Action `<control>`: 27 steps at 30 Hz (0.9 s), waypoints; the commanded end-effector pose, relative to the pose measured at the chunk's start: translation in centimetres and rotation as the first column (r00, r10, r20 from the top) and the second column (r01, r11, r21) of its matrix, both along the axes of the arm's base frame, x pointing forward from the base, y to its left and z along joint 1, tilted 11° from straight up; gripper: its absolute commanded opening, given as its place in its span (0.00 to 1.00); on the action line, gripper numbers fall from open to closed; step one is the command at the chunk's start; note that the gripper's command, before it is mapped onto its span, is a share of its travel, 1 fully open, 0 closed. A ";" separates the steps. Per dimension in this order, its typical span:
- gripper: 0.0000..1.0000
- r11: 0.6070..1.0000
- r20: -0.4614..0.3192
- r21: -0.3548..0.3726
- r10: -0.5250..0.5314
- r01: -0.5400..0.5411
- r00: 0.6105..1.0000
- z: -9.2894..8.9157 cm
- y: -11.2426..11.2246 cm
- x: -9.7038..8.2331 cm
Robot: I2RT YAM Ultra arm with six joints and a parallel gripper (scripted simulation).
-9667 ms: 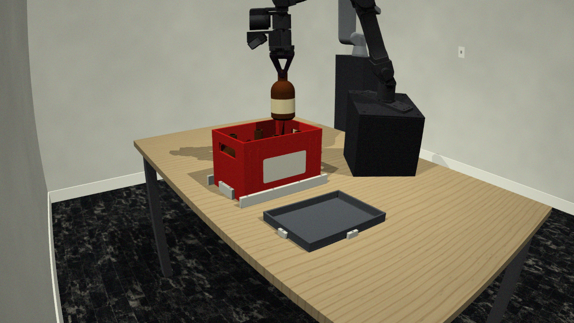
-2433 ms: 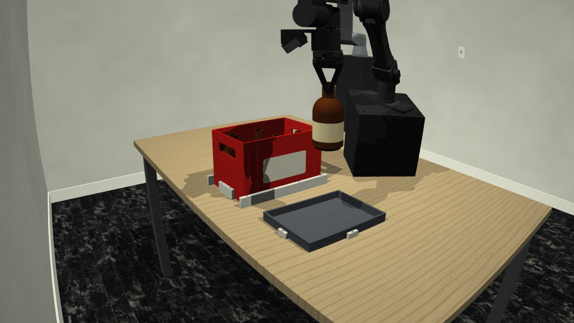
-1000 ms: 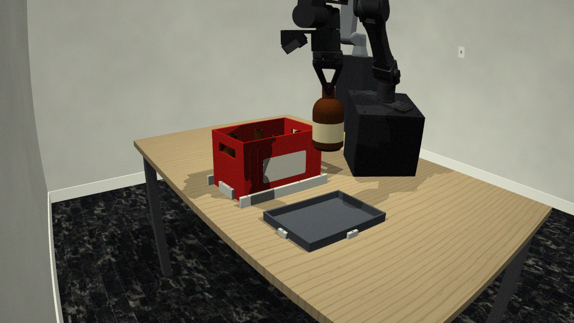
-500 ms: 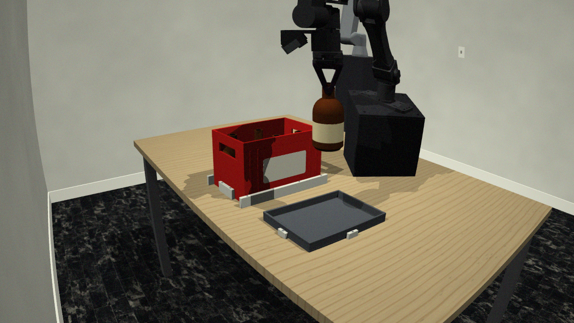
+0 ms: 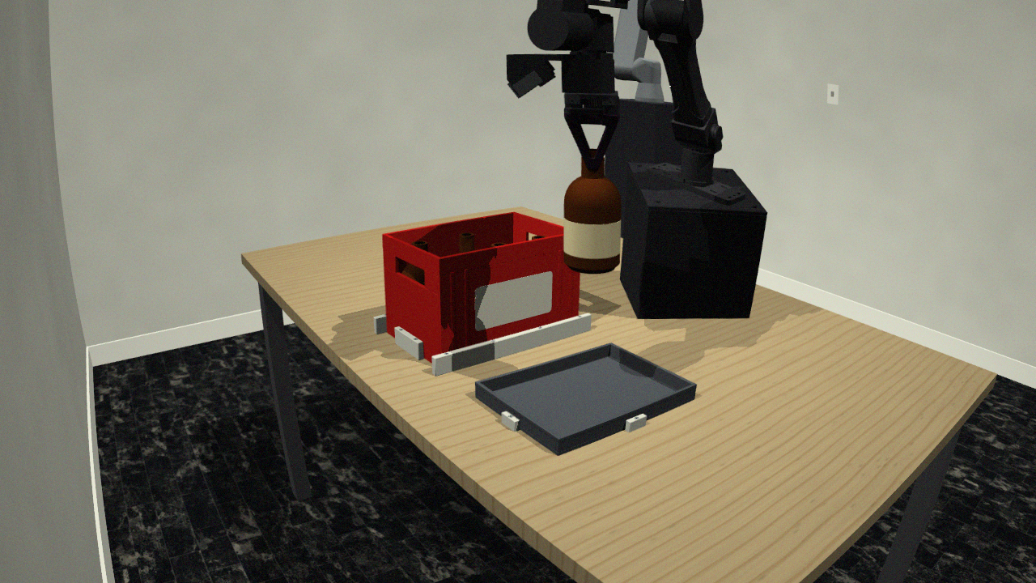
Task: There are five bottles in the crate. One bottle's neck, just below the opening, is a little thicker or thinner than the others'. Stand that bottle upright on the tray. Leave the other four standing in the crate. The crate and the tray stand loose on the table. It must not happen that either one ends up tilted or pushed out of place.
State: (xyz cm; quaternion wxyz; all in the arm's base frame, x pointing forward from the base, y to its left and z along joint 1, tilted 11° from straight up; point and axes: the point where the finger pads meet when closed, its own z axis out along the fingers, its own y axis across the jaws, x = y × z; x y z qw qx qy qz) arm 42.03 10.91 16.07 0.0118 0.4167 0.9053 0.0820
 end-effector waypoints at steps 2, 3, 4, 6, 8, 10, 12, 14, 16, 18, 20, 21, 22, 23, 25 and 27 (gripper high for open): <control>0.00 1.000 0.068 0.002 -0.003 0.003 0.998 2.7 0.1 0.4; 0.00 1.000 0.068 0.002 -0.003 0.003 0.998 2.7 0.1 0.4; 0.00 1.000 0.068 0.002 -0.003 0.003 0.998 2.7 0.1 0.4; 0.00 1.000 0.067 0.002 -0.003 0.002 0.998 2.7 0.1 0.4; 0.00 1.000 0.065 0.002 -0.001 0.001 0.998 2.6 0.2 0.4; 0.00 1.000 0.062 0.001 0.001 -0.001 0.998 2.4 0.4 0.4; 0.00 1.000 0.057 0.000 0.001 -0.001 0.998 2.2 0.5 0.4; 0.00 1.000 0.050 -0.001 -0.002 0.002 0.999 1.9 0.5 0.5; 0.00 1.000 0.050 -0.001 -0.002 0.002 0.999 1.9 0.5 0.5; 0.00 1.000 0.072 0.004 -0.009 0.009 0.997 2.8 0.2 0.5; 0.00 1.000 0.076 0.005 -0.001 0.000 0.997 2.8 0.7 0.5; 0.00 1.000 0.074 0.004 0.000 -0.001 0.997 2.6 0.8 0.5; 0.00 1.000 0.071 0.004 0.000 -0.001 0.997 2.4 0.9 0.6; 0.00 1.000 0.068 0.003 0.000 -0.001 0.998 2.3 1.0 0.7; 0.00 1.000 0.063 0.002 -0.003 0.003 0.998 1.9 0.9 0.8; 0.00 1.000 0.066 0.003 -0.007 0.007 0.998 2.0 0.9 0.9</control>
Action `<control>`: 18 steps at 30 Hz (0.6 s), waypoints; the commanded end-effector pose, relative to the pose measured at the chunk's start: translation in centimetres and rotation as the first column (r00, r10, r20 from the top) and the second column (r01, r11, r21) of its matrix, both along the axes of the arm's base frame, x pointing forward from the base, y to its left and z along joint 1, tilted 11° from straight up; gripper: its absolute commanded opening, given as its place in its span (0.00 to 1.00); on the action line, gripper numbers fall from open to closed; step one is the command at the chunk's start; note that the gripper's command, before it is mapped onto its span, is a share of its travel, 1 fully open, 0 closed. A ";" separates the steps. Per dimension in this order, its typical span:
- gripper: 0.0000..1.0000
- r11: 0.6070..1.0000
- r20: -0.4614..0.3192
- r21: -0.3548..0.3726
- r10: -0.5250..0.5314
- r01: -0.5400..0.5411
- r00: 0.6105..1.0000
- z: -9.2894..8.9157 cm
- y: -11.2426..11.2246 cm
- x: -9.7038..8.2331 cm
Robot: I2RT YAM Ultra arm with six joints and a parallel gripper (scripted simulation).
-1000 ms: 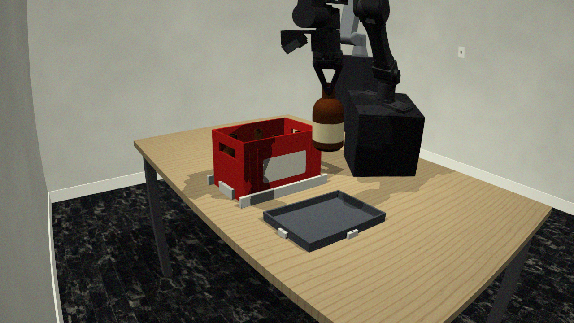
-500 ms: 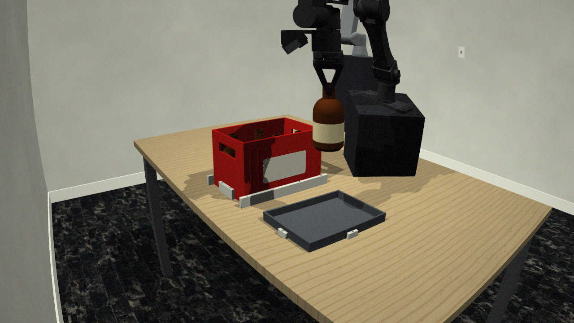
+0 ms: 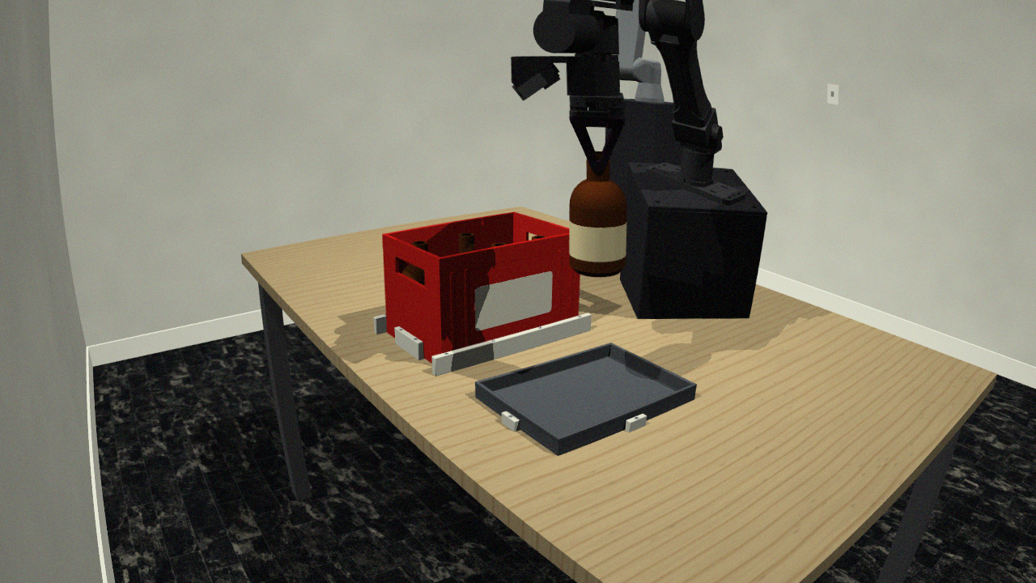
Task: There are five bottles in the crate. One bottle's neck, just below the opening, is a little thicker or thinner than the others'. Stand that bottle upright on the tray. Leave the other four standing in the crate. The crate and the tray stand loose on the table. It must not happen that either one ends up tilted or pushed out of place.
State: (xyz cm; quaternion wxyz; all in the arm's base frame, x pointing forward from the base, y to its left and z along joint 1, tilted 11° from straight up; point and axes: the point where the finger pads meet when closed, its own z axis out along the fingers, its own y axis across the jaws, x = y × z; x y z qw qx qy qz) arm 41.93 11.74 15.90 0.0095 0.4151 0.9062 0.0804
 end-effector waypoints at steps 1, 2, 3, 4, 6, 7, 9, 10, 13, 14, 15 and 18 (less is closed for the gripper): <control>0.00 1.000 0.077 0.006 -0.011 0.010 0.997 2.3 0.1 1.0; 0.00 1.000 0.084 0.007 -0.010 0.009 0.996 2.6 0.2 1.0; 0.00 1.000 0.087 0.008 -0.008 0.007 0.996 2.7 0.2 0.9; 0.00 1.000 0.087 0.008 -0.007 0.006 0.996 2.7 0.3 0.9; 0.00 1.000 0.087 0.008 -0.007 0.006 0.996 2.7 0.3 0.9; 0.00 1.000 0.086 0.007 -0.007 0.006 0.996 2.7 0.3 0.9; 0.00 1.000 0.086 0.007 -0.007 0.007 0.996 2.7 0.2 0.9; 0.00 1.000 0.086 0.007 -0.008 0.007 0.996 2.7 0.2 1.0; 0.00 1.000 0.086 0.007 -0.008 0.007 0.996 2.7 0.2 1.0; 0.00 1.000 0.086 0.007 -0.008 0.007 0.996 2.7 0.2 1.0; 0.00 1.000 0.086 0.007 -0.008 0.007 0.996 2.7 0.2 1.0; 0.00 1.000 0.086 0.007 -0.008 0.007 0.996 2.7 0.2 1.0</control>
